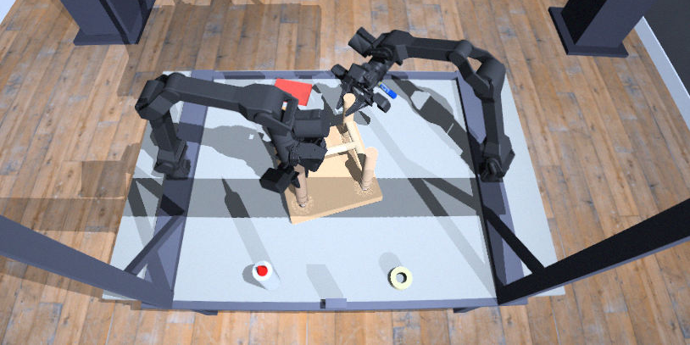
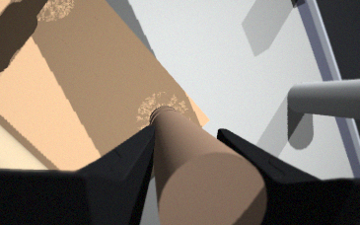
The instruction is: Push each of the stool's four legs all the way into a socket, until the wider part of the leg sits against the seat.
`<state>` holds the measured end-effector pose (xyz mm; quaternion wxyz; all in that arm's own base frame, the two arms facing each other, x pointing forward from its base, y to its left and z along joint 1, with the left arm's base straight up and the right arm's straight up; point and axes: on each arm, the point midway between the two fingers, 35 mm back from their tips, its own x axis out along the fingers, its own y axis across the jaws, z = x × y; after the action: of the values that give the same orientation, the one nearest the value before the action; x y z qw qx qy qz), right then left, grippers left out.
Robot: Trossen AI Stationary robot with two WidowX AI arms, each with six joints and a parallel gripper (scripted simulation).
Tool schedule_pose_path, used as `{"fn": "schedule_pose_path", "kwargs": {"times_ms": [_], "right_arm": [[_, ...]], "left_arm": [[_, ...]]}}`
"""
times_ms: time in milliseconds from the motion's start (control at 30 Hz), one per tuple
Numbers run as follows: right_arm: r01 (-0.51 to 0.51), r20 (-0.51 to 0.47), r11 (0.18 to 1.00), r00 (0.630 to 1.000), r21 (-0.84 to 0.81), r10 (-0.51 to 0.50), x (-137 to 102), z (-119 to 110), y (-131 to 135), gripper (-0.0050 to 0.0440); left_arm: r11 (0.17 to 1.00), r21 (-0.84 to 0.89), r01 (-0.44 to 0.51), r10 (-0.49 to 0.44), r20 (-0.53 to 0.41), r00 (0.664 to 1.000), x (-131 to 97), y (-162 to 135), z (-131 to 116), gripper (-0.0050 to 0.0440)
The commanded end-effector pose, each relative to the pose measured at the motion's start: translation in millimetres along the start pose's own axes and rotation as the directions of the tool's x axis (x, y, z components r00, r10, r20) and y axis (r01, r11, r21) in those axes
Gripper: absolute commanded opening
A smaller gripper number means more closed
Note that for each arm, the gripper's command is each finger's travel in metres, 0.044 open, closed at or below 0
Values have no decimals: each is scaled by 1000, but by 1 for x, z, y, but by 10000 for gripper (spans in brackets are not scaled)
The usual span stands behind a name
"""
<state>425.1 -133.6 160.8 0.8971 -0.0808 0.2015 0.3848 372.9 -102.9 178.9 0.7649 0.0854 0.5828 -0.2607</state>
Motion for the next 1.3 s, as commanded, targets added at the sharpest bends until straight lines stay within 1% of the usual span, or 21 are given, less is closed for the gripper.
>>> {"fn": "schedule_pose_path", "kwargs": {"times_ms": [0,33,200,233,267,300,433,500,567,600,667,700,800,900,967,1000,1067,1100,1167,1233,1267], "right_arm": [[19,7,999,1000,-31,-18,-6,11,-2,103],[19,7,999,1000,-31,-18,-6,11,-2,103],[19,7,999,1000,-31,-18,-6,11,-2,103],[19,7,999,1000,-31,-18,-6,11,-2,127],[19,7,999,1000,-31,-18,-6,11,-2,151],[21,8,999,1000,-30,-21,-8,12,0,175],[28,10,999,1000,-42,-28,-11,15,-1,271],[28,10,999,1000,-42,-28,-11,15,-1,271],[29,14,998,1000,-51,-28,-16,17,-3,319],[25,13,999,1000,-44,-25,-17,14,-3,343],[25,12,999,1000,-42,-24,-21,14,-3,391],[24,12,999,1000,-41,-24,-22,14,-3,400],[20,10,999,1000,-32,-20,-29,10,-4,400],[19,9,999,1000,-28,-19,-46,8,-4,400],[19,9,999,1000,-28,-19,-53,8,-4,400],[19,9,999,1000,-28,-19,-54,8,-4,376],[19,9,999,1000,-28,-19,-54,8,-4,376],[22,5,999,1000,-25,-22,-55,9,-2,352],[38,-20,999,999,2,-38,-60,7,-1,304],[72,-57,997,996,40,-70,-68,7,0,256],[89,-83,993,993,75,-82,-71,3,1,232]], "left_arm": [[1000,-5,21,-21,23,1000,-6,-2,4,121],[1000,-5,21,-21,23,1000,-6,-2,4,121],[1000,-2,20,-20,28,999,-7,-3,4,241],[1000,0,18,-18,35,999,-10,-3,5,260],[1000,0,15,-15,31,999,-9,-3,4,260],[1000,2,15,-15,36,999,-13,-3,5,260],[1000,8,10,-11,52,999,-40,-3,6,260],[1000,8,10,-11,52,999,-40,-3,6,260],[1000,7,11,-12,48,999,-52,-3,5,260],[1000,5,13,-14,41,999,-56,-2,5,260],[1000,2,16,-16,33,999,-59,-1,4,260],[1000,3,15,-15,36,999,-60,-1,4,260],[1000,3,13,-13,35,999,-60,-1,4,260],[1000,6,14,-14,34,999,-60,-2,4,260],[1000,4,14,-14,34,999,-60,-2,4,260],[1000,4,14,-14,34,999,-60,-2,4,260],[1000,4,14,-14,34,999,-60,-2,4,260],[1000,1,17,-17,27,1000,-58,-2,3,236],[1000,4,1,-1,49,999,-61,0,3,188],[1000,15,-26,24,95,995,-65,3,10,140],[999,20,-42,39,124,992,-68,6,14,116]]}}
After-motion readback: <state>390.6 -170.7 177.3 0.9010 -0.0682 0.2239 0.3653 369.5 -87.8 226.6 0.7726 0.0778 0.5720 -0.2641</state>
